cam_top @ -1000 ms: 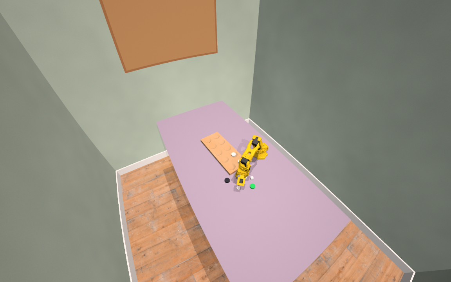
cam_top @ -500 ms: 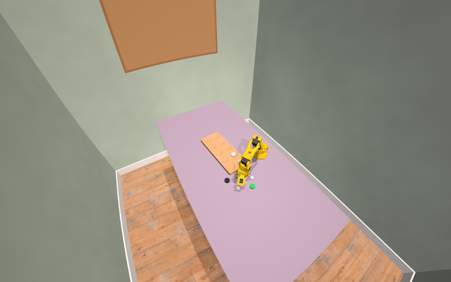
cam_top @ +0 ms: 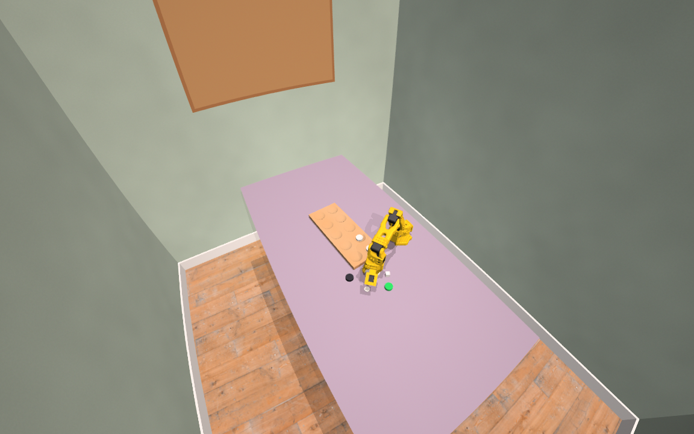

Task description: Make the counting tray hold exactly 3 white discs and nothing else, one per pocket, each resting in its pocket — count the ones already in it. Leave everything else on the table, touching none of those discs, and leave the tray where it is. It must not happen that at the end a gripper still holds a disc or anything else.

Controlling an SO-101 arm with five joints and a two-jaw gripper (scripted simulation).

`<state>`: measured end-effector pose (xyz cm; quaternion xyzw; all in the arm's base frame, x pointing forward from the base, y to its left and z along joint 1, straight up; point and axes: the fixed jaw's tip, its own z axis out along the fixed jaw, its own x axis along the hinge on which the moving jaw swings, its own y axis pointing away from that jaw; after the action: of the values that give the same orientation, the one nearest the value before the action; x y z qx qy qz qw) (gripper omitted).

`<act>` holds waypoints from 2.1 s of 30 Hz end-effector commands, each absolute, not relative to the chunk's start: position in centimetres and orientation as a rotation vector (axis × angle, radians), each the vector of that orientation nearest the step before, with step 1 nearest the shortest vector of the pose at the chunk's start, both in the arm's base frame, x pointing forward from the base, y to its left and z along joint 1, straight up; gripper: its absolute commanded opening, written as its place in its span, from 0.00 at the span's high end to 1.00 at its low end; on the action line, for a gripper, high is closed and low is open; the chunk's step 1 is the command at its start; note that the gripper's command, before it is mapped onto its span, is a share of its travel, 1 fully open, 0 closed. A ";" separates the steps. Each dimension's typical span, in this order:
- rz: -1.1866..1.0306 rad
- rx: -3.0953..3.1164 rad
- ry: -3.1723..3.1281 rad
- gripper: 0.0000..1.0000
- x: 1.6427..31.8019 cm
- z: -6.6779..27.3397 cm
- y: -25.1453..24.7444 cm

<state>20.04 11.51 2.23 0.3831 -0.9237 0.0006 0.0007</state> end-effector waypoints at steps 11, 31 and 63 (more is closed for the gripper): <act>-0.012 1.244 -2.967 0.73 20.9 2.3 12.1; -0.010 1.238 -2.960 0.73 20.8 2.1 12.0; -0.010 1.238 -2.960 0.94 20.8 2.1 12.0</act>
<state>19.99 11.48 0.85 0.3829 -0.9238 0.0009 0.0023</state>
